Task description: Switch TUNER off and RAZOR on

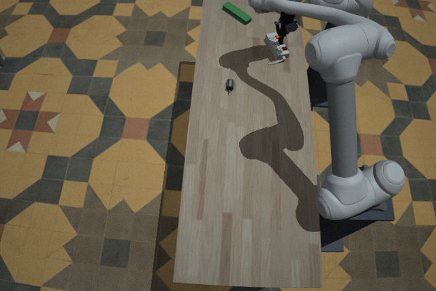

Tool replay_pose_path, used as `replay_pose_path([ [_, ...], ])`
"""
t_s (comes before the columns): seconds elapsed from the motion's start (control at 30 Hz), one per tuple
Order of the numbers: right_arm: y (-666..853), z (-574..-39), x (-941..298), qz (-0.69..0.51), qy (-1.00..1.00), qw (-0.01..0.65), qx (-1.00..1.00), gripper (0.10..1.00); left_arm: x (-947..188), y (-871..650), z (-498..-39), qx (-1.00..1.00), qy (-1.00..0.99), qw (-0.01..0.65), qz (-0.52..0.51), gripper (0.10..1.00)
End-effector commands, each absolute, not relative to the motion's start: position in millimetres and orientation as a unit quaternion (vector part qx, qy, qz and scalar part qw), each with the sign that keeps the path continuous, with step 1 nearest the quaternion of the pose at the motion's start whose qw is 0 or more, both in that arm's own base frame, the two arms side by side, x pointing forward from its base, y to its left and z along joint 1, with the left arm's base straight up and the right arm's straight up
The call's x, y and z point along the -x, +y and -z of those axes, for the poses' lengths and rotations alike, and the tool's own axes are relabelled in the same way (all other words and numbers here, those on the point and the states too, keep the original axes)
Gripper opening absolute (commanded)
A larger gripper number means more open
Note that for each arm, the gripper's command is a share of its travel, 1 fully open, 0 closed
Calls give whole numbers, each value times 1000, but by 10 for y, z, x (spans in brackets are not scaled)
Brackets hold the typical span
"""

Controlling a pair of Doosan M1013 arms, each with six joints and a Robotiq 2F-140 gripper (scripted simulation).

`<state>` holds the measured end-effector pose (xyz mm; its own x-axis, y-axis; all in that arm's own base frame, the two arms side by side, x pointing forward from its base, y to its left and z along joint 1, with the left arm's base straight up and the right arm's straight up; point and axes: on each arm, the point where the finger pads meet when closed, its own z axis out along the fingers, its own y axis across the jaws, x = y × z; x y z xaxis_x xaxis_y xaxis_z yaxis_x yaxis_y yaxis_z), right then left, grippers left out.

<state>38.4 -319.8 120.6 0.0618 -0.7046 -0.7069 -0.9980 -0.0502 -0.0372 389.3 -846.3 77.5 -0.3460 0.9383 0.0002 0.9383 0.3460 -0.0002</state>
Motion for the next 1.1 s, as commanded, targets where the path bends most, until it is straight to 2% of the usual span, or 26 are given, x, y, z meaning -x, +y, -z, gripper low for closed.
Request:
replay_pose_path([
  [0.0, -3201, -1210, -385, -265, 631, 276, 674, 1000, -3896, -8466, -792, 572, -820, -1, 0, 99],
  [0.63, -3201, -1210, -385, -265, 631, 276, 674, 1000, -3895, -8466, -1151, 572, -820, -1, 0, 99],
  [1.07, -3201, -1210, -385, -265, 631, 276, 674, 1000, -3895, -8466, -1175, 572, -820, -1, 0, 99],
])
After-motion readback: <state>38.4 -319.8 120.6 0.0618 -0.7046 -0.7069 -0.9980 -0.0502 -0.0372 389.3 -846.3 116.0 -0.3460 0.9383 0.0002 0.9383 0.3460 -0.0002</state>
